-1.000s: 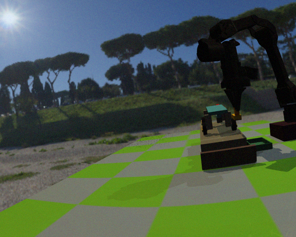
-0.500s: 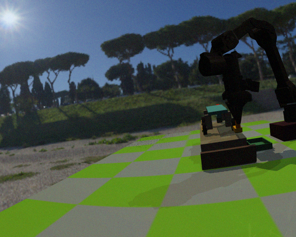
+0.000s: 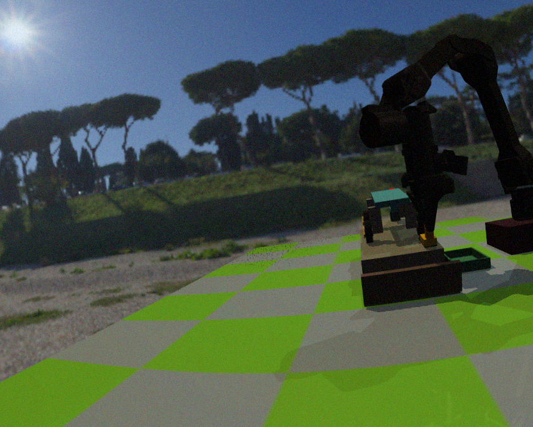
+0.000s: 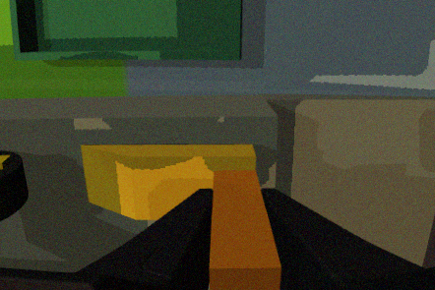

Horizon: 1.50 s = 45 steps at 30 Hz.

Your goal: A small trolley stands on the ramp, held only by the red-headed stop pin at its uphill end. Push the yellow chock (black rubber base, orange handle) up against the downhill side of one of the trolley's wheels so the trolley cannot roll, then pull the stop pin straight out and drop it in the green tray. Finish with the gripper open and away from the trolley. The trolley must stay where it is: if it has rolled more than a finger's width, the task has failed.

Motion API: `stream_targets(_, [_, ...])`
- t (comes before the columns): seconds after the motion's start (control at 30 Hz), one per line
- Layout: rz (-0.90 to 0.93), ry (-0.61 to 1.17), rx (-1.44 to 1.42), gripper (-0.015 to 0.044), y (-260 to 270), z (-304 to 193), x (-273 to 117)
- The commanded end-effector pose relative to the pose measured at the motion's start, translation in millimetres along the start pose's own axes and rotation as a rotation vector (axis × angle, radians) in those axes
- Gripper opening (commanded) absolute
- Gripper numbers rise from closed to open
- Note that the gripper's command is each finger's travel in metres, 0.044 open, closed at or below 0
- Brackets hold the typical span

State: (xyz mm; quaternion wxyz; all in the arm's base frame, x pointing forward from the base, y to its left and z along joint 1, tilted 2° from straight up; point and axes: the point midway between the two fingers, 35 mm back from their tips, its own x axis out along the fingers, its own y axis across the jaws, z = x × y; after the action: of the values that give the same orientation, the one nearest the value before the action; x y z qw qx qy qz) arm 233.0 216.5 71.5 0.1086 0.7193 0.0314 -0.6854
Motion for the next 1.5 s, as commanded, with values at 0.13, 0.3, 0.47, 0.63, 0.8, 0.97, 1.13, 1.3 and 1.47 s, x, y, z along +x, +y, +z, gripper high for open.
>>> stream_targets(0.13, [0.006,0.000,-0.002,0.0000,9.0,-0.7,-0.4])
stream_targets(0.3, [0.006,0.000,-0.002,0.0000,14.1,-1.8,-1.0])
stream_targets(0.47, [0.006,0.000,-0.002,0.0000,19.3,-2.7,-1.5])
stream_targets(0.63, [0.007,0.000,-0.002,0.0000,24.4,-3.6,-2.1])
stream_targets(0.8, [0.007,0.000,-0.002,0.0000,29.4,-4.3,-2.5])
stream_targets(0.97, [-0.001,0.002,-0.001,0.0000,24.8,-5.1,-3.0])
stream_targets(1.13, [-0.001,0.002,-0.001,0.0026,24.8,-5.1,-3.0])
stream_targets(1.3, [-0.001,0.002,-0.001,0.0157,24.8,-5.1,-3.0])
stream_targets(1.47, [0.000,0.001,-0.001,0.0190,24.7,-5.1,-6.3])
